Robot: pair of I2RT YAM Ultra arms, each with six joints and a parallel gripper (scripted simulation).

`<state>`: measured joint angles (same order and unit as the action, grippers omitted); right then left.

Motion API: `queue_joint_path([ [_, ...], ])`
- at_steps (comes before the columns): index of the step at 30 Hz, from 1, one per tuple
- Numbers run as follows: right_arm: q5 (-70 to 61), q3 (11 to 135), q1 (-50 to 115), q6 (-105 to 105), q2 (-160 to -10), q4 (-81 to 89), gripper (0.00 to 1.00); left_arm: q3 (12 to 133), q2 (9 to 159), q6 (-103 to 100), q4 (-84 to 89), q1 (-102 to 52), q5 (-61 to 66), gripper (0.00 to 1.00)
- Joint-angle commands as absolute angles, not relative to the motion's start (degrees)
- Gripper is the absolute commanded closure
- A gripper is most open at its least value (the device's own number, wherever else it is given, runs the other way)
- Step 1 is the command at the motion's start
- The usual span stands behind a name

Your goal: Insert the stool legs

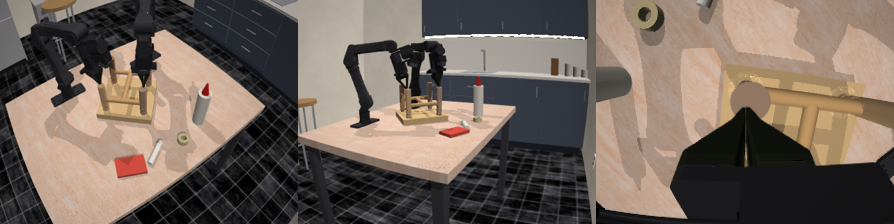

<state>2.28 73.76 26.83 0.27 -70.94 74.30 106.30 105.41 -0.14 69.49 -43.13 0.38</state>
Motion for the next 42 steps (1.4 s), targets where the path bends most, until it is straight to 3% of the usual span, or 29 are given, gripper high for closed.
queue_joint_path([
  [1,1.04,70.43,27.3,0.89,-73.68,83.38,1.0,99.62,107.29,0.09,76.87,-43.03,-0.01,1.0],
  [23,2.49,60.28,28.68,2.44,-62.07,78.41,1.0,84.88,95.81,0.02,64.83,-43.05,0.12,1.0],
  [25,2.49,60.28,28.68,2.44,-62.07,78.41,1.0,84.88,95.81,0.02,64.83,-43.05,0.12,1.0],
  [26,3.38,65.43,28.19,1.6,-60.84,67.11,1.0,88.66,92.98,0.1,57.21,-43.28,0.67,1.0],
  [42,3.56,66.39,28.1,1.47,-60.73,66.62,1.0,90.18,91.76,0.3,57.3,-43.44,0.37,1.0],
])
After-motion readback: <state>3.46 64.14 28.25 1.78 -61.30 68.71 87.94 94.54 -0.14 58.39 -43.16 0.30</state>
